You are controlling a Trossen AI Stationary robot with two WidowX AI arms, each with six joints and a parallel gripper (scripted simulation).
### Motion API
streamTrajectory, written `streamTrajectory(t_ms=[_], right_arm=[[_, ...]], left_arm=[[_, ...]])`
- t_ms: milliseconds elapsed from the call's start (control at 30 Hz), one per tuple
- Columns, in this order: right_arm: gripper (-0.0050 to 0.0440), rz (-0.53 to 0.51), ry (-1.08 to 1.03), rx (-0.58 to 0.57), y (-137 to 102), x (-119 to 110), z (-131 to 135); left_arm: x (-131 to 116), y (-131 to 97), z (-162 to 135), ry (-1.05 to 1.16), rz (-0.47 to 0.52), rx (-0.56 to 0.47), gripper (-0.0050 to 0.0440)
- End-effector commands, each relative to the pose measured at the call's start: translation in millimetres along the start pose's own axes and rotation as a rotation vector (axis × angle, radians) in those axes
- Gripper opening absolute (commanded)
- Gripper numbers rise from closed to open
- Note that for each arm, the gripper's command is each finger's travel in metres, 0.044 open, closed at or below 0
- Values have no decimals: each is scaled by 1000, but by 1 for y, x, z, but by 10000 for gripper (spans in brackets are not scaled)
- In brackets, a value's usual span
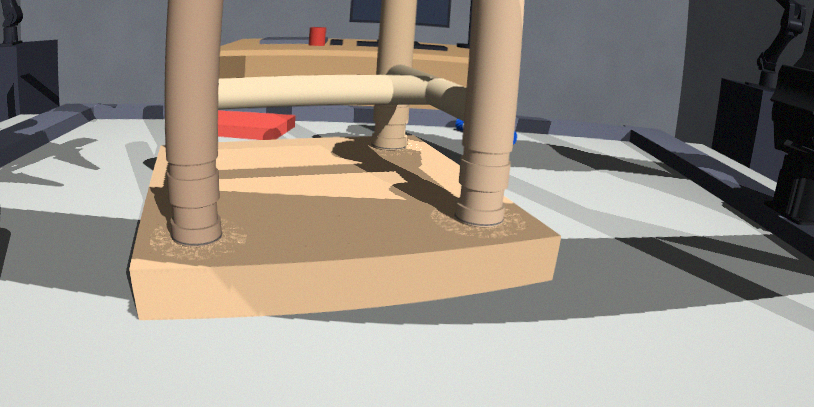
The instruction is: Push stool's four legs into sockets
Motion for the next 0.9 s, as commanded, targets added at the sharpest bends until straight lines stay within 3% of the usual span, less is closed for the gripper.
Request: streamTrajectory(t_ms=[0,333,567,867], right_arm=[[20,-1,24,-46,0,7,-7],[20,49,40,-95,23,-5,-20],[20,73,34,-92,41,-13,-26],[20,51,36,-97,34,-8,-26]], left_arm=[[-10,-14,18,15,-53,-31,240],[-33,-29,49,14,-110,-50,240],[-35,-39,56,28,-156,-51,240],[-35,-39,56,28,-156,-51,240]])
Point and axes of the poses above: on each arm, the point midway between the two fingers, 35 mm back from their tips, its own y axis out along the fingers, its own z axis across the jaws, x = y × z, the point moved 4 cm from there along -y, back along the fingers, and after that the axes turned 15 degrees about -y, right-handed, at the moved point
